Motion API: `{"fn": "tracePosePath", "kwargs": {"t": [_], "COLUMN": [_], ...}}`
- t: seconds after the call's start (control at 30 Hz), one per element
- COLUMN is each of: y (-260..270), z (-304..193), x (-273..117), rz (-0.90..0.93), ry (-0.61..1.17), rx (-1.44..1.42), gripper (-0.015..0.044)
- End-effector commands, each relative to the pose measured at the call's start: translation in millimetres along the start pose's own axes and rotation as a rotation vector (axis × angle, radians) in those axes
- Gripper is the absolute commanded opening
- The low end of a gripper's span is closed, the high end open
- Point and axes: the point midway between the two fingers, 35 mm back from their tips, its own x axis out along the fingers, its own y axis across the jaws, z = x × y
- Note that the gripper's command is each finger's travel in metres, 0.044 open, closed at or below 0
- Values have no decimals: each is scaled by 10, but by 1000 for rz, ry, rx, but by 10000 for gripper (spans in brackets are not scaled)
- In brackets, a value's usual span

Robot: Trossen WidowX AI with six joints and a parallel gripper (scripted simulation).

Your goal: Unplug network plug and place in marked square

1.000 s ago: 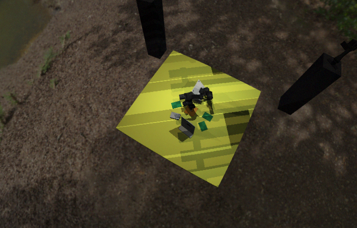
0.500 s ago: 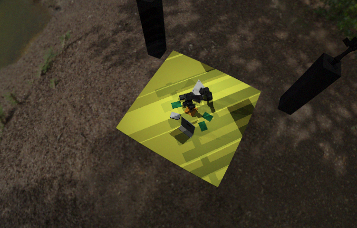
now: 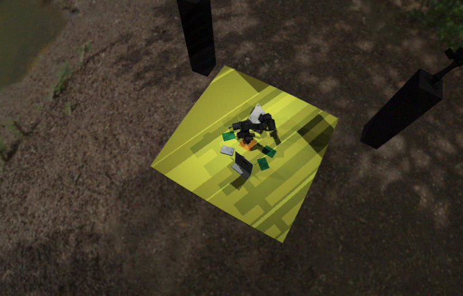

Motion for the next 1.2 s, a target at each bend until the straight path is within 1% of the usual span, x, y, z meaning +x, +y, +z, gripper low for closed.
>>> {"fn": "tracePosePath", "kwargs": {"t": [0.0,1.17], "y": [1,40], "z": [0,20], "x": [-1,-321], "rz": [0,-7], "ry": [0,-7], "rx": [0,4], "gripper": [156,156]}}
